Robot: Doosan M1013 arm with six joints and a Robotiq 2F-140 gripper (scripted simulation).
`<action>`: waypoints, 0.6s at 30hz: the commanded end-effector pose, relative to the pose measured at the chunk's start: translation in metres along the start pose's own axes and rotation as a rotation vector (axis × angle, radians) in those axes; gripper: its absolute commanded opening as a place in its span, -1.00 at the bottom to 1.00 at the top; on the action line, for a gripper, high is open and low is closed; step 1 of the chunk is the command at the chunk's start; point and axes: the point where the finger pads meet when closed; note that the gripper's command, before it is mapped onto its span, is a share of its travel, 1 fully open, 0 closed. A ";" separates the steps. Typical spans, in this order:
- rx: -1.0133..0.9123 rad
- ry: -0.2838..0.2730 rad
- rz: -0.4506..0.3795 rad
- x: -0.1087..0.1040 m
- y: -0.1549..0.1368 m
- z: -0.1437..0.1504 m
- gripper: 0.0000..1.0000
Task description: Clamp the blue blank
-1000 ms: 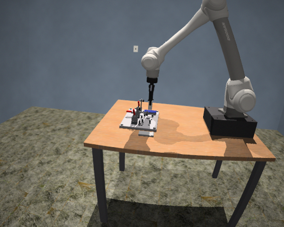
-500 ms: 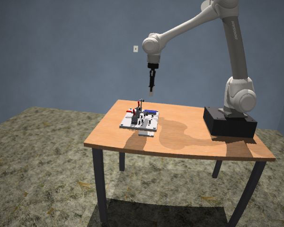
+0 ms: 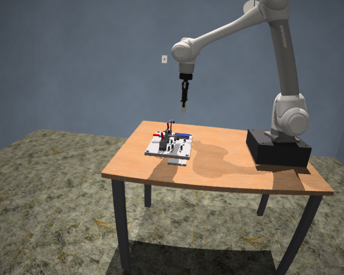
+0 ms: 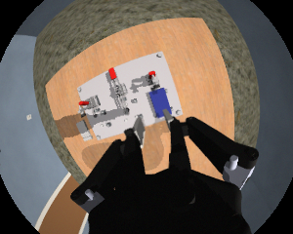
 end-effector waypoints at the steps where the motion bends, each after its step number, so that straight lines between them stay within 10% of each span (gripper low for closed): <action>1: -0.001 0.000 0.000 0.000 0.002 0.013 -0.44; 18: -0.001 0.000 0.000 0.000 0.004 0.029 -0.44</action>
Point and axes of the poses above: the point where the finger pads meet when closed, its own x axis out along the fingers, its own z axis across the jaws, y = z × x, and after that the axes turned 8 degrees about x, right-handed
